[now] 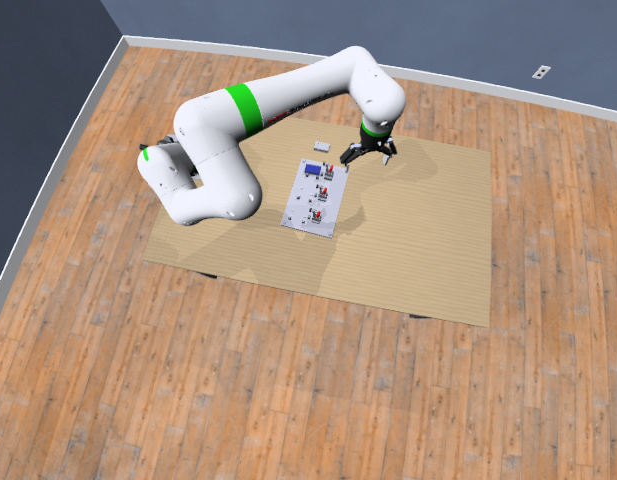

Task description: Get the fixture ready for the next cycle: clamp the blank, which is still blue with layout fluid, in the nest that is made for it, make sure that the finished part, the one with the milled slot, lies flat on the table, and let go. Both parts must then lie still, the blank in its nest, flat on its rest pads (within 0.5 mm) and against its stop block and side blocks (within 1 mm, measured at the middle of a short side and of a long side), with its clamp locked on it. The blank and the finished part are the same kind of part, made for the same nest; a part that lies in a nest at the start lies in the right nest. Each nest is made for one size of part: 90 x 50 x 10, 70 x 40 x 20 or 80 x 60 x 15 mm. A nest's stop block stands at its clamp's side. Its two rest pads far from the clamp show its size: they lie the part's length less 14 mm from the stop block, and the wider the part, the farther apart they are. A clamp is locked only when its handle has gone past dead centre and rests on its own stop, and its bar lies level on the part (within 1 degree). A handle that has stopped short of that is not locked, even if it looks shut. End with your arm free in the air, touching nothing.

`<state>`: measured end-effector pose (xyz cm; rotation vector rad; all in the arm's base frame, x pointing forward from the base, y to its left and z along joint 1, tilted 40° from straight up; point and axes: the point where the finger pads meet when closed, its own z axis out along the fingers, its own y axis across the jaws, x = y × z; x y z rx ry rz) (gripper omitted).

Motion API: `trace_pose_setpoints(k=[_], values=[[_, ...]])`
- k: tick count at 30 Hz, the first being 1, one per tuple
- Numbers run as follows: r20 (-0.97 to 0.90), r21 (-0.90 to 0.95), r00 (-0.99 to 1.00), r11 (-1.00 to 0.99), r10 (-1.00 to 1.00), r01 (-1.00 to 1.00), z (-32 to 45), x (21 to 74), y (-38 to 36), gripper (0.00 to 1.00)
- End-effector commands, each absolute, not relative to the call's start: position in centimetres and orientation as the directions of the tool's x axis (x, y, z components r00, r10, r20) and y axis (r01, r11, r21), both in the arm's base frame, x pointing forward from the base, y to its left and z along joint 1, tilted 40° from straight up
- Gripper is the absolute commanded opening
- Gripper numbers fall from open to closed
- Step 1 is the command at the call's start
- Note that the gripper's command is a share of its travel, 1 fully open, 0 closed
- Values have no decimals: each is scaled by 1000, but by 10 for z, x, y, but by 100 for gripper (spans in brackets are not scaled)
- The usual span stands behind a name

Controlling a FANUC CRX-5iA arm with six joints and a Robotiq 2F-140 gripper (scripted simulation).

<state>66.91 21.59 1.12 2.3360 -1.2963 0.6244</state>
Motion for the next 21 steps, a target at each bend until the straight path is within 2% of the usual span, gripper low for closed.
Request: trace_pose_setpoints(k=[1, 9, 10, 16, 17, 21], values=[[529, 223, 611, -598, -589, -770, -3, 639, 222, 100], [529, 223, 611, -598, -589, -770, -3, 639, 222, 100], [491, 312, 722, -675, -487, -668, -15, 611, 225, 100], [491, 312, 722, -675, -487, -668, -15, 611, 225, 100], [441, 392, 813, -733, -381, -556, -27, 584, 225, 100], [441, 392, 813, -733, -381, -556, -27, 584, 225, 100]])
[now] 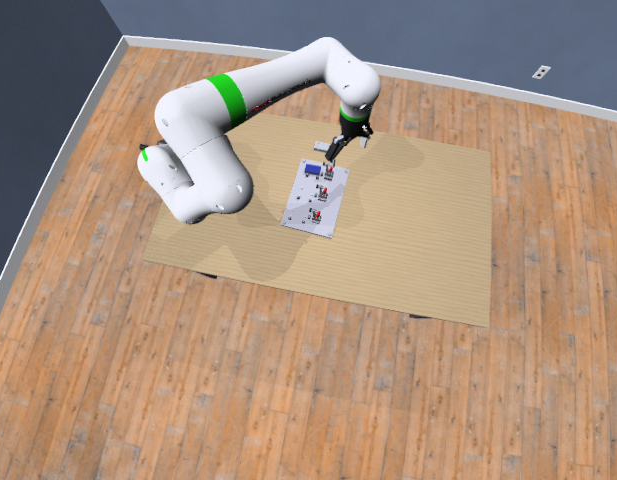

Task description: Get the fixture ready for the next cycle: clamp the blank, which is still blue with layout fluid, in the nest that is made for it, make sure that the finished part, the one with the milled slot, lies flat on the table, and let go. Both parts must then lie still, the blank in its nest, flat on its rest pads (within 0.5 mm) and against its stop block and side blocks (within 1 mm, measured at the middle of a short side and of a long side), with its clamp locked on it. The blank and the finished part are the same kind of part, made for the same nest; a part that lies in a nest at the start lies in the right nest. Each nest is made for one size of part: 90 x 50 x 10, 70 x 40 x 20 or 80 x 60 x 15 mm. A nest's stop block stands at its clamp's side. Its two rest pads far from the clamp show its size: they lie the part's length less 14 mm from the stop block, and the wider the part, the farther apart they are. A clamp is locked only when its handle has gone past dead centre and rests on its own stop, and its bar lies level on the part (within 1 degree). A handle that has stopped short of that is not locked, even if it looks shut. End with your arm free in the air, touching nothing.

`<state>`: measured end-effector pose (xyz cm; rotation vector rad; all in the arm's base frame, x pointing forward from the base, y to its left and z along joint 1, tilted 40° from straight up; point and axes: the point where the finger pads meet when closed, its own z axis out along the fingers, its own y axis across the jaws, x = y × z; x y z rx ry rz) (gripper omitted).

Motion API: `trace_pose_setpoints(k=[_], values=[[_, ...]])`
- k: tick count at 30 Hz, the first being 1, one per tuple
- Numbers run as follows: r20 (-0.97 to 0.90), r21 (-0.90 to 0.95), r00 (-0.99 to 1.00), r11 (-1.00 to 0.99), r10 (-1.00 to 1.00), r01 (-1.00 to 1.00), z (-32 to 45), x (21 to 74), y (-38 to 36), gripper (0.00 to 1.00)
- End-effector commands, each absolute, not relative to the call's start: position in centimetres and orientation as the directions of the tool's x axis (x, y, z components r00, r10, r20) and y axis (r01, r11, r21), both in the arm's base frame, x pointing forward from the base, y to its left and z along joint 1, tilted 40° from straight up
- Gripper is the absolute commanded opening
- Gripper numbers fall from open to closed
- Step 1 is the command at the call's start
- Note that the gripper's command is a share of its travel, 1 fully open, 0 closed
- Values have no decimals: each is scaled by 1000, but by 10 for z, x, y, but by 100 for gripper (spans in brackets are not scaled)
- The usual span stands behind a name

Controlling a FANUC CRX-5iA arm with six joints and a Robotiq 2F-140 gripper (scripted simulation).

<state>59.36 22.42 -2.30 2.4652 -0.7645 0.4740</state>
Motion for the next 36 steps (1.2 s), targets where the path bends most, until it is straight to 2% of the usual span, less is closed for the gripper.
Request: trace_pose_setpoints(k=[1, 2, 6, 7, 10, 11, 13, 14, 16, 20, 26, 27, 36], values=[[441, 392, 813, -733, -381, -556, -27, 584, 225, 100], [384, 460, 881, -771, -275, -441, -37, 558, 223, 100], [384, 460, 881, -771, -275, -441, -37, 558, 223, 100], [325, 514, 929, -792, -175, -329, -45, 535, 219, 100], [325, 514, 929, -792, -175, -329, -45, 535, 219, 100], [267, 555, 960, -800, -88, -228, -52, 515, 214, 100], [267, 555, 960, -800, -88, -228, -52, 515, 214, 100], [215, 585, 976, -798, -14, -141, -57, 498, 209, 100], [215, 585, 976, -798, -14, -141, -57, 498, 209, 100], [116, 627, 987, -779, 113, 16, -65, 468, 198, 100], [98, 633, 986, -773, 136, 44, -66, 463, 196, 100], [98, 633, 986, -773, 136, 44, -66, 463, 196, 28], [98, 633, 986, -773, 136, 44, -66, 463, 196, 28]])
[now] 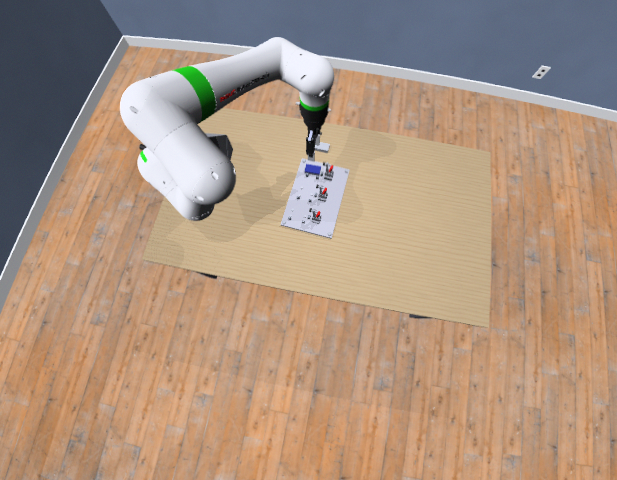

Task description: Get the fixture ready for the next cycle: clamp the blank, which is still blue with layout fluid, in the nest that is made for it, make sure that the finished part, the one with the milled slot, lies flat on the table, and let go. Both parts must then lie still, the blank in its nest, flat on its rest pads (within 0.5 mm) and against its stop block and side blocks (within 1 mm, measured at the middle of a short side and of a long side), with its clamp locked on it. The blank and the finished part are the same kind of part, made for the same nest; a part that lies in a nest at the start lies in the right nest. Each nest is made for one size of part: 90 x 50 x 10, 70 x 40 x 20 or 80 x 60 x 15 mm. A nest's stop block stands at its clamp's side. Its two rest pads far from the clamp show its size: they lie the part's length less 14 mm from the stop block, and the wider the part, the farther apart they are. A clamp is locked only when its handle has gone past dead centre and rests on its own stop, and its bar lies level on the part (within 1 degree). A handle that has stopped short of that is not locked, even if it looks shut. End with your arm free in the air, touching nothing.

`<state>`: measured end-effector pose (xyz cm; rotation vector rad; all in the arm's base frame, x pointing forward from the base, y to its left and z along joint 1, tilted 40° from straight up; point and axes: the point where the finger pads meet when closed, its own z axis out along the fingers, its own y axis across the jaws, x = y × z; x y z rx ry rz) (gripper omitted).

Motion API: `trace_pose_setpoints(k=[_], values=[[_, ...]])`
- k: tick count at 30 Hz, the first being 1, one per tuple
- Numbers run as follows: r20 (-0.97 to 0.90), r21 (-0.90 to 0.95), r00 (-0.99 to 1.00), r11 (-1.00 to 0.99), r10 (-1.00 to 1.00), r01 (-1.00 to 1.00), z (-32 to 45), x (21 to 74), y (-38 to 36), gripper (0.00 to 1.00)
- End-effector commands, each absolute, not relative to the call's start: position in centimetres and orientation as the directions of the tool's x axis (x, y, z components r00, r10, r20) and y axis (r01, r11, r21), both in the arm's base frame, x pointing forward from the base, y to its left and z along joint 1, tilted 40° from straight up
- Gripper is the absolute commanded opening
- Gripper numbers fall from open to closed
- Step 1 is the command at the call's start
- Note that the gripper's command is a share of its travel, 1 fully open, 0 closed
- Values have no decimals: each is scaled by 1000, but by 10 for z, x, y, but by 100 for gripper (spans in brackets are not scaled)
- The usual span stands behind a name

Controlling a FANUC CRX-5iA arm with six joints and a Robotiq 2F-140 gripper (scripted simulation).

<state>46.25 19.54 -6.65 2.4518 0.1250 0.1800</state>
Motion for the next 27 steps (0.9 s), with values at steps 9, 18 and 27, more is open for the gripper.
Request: trace_pose_setpoints(k=[9, 18, 27], values=[[98, 633, 986, -773, 136, 44, -66, 463, 196, 28], [98, 633, 986, -773, 136, 44, -66, 463, 196, 28], [98, 633, 986, -773, 136, 44, -66, 463, 196, 0]])
